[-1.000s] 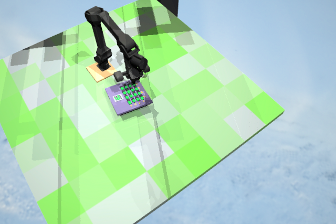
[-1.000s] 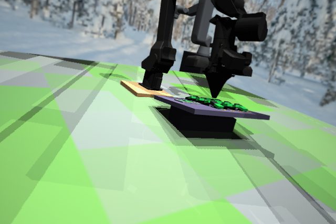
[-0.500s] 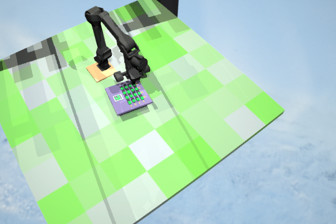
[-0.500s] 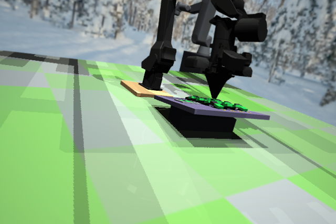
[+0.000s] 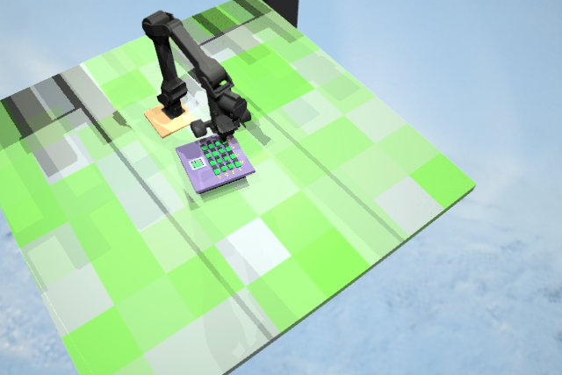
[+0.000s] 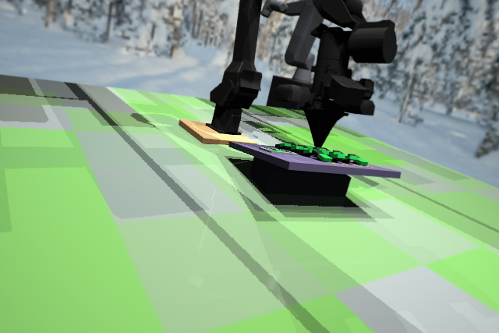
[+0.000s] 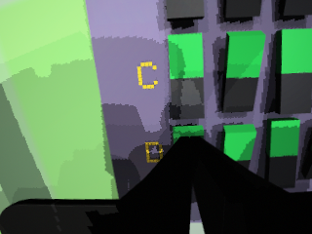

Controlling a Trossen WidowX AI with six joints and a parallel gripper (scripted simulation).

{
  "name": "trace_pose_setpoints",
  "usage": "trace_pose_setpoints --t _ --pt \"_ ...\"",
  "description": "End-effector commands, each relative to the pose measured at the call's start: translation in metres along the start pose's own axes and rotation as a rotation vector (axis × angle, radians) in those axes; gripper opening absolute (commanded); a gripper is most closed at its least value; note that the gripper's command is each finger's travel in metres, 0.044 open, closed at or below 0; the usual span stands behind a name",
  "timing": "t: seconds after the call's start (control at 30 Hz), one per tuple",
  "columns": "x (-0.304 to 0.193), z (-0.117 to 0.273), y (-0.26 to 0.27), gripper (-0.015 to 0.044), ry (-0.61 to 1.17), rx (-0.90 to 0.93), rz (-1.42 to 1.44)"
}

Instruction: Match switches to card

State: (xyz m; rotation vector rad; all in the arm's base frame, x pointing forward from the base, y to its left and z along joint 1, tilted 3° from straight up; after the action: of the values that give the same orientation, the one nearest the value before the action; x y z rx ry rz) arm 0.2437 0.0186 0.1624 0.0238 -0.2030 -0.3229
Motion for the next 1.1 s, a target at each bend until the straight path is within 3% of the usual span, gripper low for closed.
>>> trace_pose_setpoints --t 0.0,0.53,0.73,0.9,1.07 --pt "0.000 -0.001 0.000 0.0000 0.002 0.003 0.000" --pt "0.000 -0.003 0.000 0.0000 0.002 0.003 0.000" --pt "-0.004 0.059 0.000 0.0000 -0.022 0.003 0.000" --pt "-0.004 0.062 -0.002 0.0000 -0.023 0.003 0.000" --pt "-0.002 0.061 -0.045 0.0000 -0.021 -0.003 0.001"
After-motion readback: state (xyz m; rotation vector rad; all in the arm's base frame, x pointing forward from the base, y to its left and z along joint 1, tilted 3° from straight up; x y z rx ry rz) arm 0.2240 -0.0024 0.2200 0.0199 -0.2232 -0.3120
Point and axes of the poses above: the point midway between the two fingers, 35 mm back from their tips, its own z axis back along the fingers, its own y axis across the jaws, x = y × z, the point moved 7 cm from there along z, back along the fingers
